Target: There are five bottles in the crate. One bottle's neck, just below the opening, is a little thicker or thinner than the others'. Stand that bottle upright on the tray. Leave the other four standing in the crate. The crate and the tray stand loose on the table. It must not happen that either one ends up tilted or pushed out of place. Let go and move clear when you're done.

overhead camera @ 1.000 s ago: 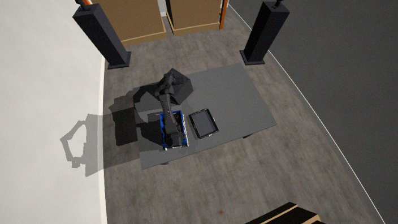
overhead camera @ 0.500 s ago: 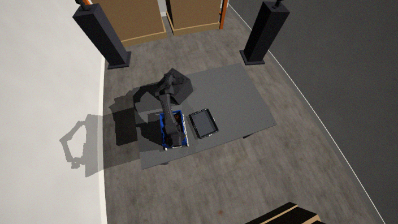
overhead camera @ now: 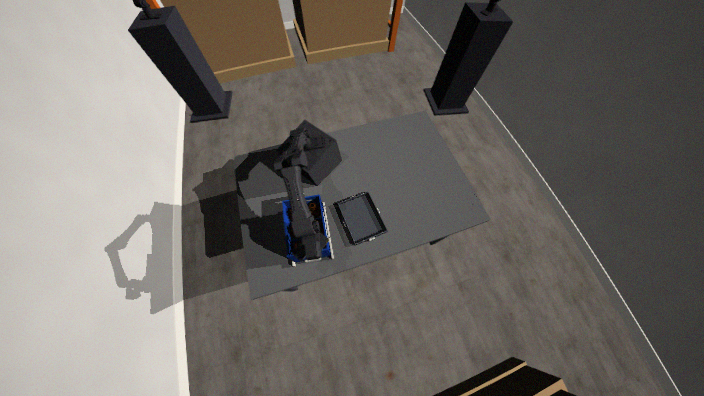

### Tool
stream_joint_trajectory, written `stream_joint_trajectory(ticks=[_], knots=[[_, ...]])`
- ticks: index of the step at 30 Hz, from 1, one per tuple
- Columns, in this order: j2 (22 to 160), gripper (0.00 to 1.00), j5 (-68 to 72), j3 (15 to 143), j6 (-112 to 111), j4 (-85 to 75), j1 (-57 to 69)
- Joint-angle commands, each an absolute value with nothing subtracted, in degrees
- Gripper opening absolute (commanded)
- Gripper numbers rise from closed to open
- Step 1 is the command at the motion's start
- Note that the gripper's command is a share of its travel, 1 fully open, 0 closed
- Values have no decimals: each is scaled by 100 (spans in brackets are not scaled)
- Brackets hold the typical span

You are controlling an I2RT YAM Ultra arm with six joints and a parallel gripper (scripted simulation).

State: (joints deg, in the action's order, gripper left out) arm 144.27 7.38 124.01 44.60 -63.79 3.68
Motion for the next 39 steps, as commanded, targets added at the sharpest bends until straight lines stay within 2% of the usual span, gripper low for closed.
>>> stream_joint_trajectory(ticks=[1,39], knots=[[14263,61,742,12388,4431,-6278,345],[14019,61,775,13651,4589,-7827,537]])
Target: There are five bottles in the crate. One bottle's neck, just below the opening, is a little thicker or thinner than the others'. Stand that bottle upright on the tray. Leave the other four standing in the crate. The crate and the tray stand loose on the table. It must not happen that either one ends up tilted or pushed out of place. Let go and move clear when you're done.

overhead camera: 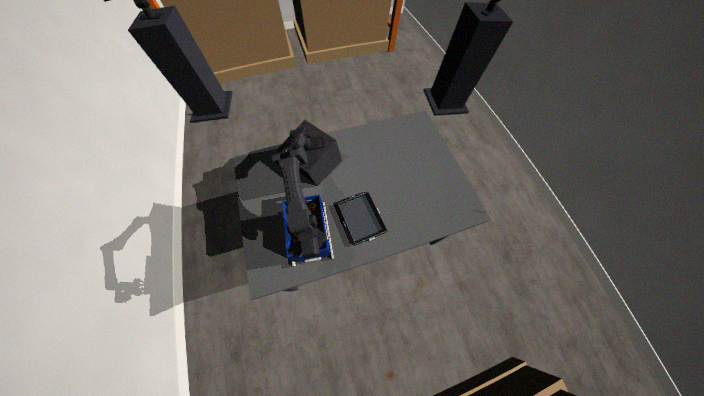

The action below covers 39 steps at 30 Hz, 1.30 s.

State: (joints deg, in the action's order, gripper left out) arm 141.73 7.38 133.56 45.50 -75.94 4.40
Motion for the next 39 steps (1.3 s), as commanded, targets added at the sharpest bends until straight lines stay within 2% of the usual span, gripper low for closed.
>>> stream_joint_trajectory(ticks=[1,20,21,39], knots=[[14030,61,776,13676,4589,-7850,539],[14075,61,777,13772,4589,-7932,543],[14075,0,777,13772,4587,-7932,543],[14075,0,777,13772,4587,-7932,543]])
